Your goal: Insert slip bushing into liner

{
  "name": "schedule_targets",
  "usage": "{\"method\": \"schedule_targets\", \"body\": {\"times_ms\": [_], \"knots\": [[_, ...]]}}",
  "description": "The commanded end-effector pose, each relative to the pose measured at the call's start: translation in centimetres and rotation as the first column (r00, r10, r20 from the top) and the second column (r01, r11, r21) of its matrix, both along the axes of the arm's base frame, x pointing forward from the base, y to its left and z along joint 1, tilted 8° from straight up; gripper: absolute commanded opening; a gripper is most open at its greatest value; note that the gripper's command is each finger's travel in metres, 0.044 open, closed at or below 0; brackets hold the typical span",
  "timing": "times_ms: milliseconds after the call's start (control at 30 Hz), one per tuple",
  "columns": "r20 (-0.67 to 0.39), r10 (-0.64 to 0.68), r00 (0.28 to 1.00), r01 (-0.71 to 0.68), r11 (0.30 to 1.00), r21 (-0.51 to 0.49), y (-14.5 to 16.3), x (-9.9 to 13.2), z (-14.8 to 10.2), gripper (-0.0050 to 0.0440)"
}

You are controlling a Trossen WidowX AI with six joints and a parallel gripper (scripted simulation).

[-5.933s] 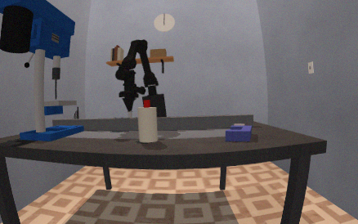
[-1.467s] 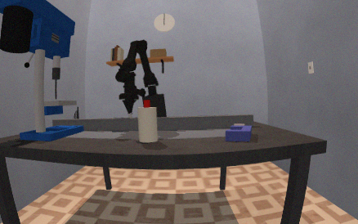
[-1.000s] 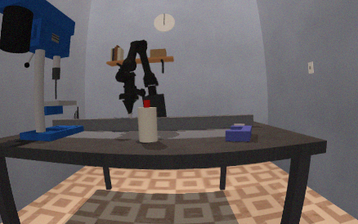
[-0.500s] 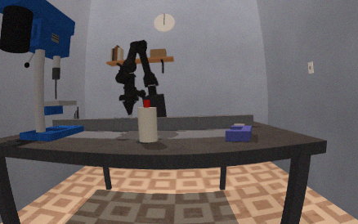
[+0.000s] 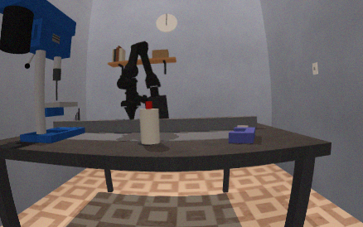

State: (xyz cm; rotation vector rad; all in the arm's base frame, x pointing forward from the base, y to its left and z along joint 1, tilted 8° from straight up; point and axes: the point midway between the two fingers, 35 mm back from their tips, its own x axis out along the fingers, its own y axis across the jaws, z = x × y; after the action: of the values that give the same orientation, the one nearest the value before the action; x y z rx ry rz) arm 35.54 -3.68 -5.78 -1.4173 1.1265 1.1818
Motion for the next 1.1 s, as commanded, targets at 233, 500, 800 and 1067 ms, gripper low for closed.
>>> {"method": "schedule_targets", "body": {"times_ms": [233, 500, 800, 1067], "knots": [[0.02, 0.0, 1.0, 0.0, 1.0, -0.001, 0.0, 0.5, 0.3, -0.005], [0.02, 0.0, 1.0, 0.0, 1.0, -0.001, 0.0, 0.5, 0.3, 0.0096], [0.02, 0.0, 1.0, 0.0, 1.0, -0.001, 0.0, 0.5, 0.3, 0.022], [0.027, 0.0, 1.0, 0.0, 1.0, -0.002, 0.0, 0.6, 0.6, 0.022]]}}
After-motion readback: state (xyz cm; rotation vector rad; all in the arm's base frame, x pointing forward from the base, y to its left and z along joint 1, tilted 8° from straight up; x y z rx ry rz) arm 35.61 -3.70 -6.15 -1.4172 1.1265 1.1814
